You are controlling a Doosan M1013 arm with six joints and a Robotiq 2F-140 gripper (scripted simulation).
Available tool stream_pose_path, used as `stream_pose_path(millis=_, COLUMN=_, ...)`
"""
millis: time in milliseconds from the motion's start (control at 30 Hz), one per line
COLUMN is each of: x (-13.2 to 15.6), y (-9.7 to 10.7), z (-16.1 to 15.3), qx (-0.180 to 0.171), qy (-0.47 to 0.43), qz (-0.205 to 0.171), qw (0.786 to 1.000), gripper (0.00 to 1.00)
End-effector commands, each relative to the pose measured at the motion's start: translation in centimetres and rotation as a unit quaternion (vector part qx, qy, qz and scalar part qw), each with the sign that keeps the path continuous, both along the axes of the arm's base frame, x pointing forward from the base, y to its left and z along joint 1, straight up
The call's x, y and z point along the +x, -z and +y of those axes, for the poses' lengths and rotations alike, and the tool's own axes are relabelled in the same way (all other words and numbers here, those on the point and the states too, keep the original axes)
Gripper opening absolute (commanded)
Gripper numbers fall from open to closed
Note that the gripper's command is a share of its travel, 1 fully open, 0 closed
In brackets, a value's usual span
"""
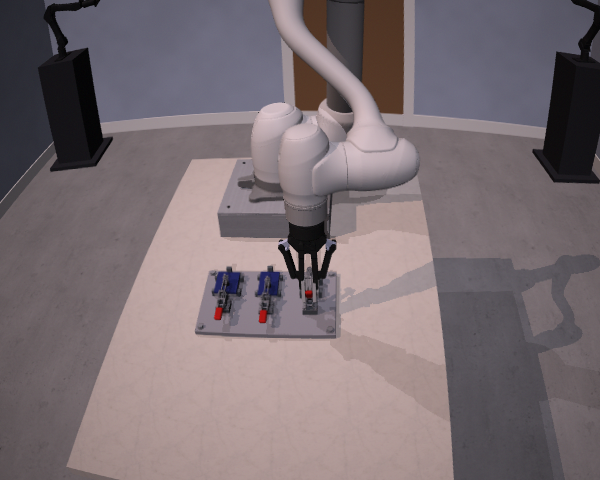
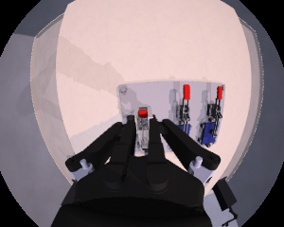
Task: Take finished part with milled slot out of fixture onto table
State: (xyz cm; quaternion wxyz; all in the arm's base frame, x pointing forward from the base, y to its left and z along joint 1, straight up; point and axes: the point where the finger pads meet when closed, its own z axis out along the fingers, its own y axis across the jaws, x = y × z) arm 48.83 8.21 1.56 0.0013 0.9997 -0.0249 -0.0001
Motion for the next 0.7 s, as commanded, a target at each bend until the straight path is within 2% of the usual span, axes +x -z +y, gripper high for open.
stream_pose_path(millis=0, x=-0.27, y=-0.02, z=0.02, qx=0.0, qy=0.0, qz=0.0, qw=1.0, gripper=0.11)
stream_pose_path(millis=667, x=-0.99, y=-0.03, z=0.05, qx=0.0, qy=0.0, qz=0.0, qw=1.0, gripper=0.11)
